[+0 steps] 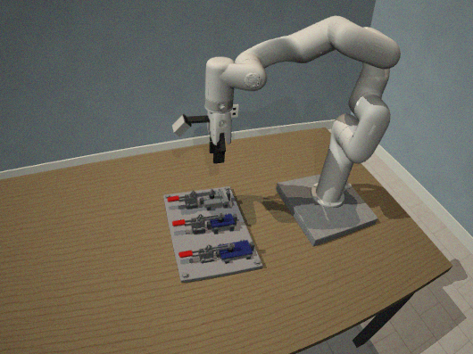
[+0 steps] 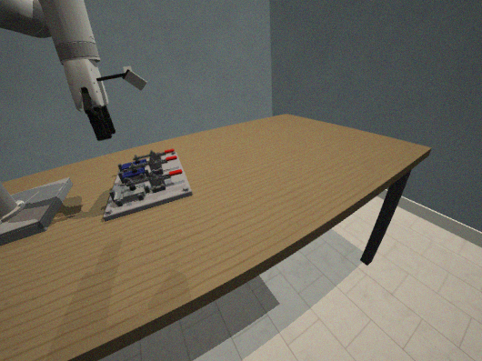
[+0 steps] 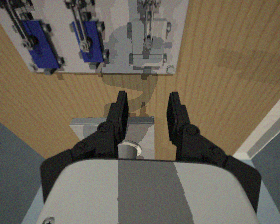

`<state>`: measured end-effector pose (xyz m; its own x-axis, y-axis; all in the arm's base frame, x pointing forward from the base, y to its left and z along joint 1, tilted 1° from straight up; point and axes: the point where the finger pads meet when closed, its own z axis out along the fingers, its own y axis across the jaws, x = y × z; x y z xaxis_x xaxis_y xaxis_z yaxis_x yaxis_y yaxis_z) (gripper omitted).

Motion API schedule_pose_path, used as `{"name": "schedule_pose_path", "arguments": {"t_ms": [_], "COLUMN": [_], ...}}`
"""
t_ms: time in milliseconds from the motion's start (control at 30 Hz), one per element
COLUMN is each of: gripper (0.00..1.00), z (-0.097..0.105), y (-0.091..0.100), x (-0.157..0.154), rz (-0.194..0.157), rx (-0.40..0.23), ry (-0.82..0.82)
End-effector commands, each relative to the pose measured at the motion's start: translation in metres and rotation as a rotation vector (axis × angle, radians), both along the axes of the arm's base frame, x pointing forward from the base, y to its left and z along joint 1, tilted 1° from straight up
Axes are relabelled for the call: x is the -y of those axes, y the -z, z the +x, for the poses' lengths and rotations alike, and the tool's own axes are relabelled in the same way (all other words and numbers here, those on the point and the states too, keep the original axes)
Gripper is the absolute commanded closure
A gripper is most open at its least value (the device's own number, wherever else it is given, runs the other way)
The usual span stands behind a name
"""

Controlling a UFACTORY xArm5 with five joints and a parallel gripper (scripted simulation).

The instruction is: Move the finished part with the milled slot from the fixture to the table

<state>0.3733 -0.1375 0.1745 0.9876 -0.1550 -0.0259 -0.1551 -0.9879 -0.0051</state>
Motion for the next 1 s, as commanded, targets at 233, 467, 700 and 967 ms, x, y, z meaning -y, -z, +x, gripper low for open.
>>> {"name": "schedule_pose_path", "arguments": {"t_ms": [233, 467, 700, 967], "gripper": [0.53, 0.53, 0.53, 0.53], "z": [0.001, 0.0, 0.0, 0.001], "y": [0.015, 0.038, 0.058, 0.059], "x": [0.0, 0.0, 0.0, 0.0], "rz": [-0.001, -0.001, -0.001, -0.001], "rx": [0.004, 0.004, 0.004, 0.004], "ry": [0.0, 0.0, 0.0, 0.0]}}
